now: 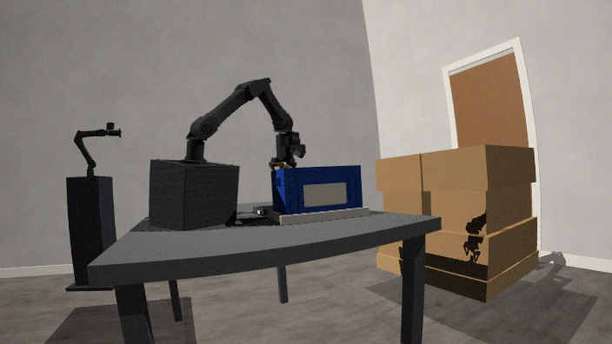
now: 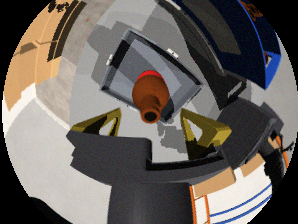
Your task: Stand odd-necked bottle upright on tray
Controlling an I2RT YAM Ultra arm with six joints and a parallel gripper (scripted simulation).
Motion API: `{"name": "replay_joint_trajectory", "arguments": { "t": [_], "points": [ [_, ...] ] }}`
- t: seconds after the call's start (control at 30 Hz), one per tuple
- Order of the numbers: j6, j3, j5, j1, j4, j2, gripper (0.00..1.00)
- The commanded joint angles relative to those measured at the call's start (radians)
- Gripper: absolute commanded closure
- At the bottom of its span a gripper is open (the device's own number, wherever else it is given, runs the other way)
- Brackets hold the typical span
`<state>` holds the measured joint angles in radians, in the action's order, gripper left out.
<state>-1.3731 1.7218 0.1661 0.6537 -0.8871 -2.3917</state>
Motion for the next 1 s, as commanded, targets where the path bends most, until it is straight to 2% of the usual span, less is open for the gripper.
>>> {"name": "replay_joint_trajectory", "arguments": {
  "t": [0.0, 0.97],
  "points": [
    [-0.005, 0.032, 0.007, 0.012, -0.032, 0.046, 0.00],
    [-0.030, 0.131, 0.008, 0.036, -0.213, 0.125, 0.00]
  ]
}}
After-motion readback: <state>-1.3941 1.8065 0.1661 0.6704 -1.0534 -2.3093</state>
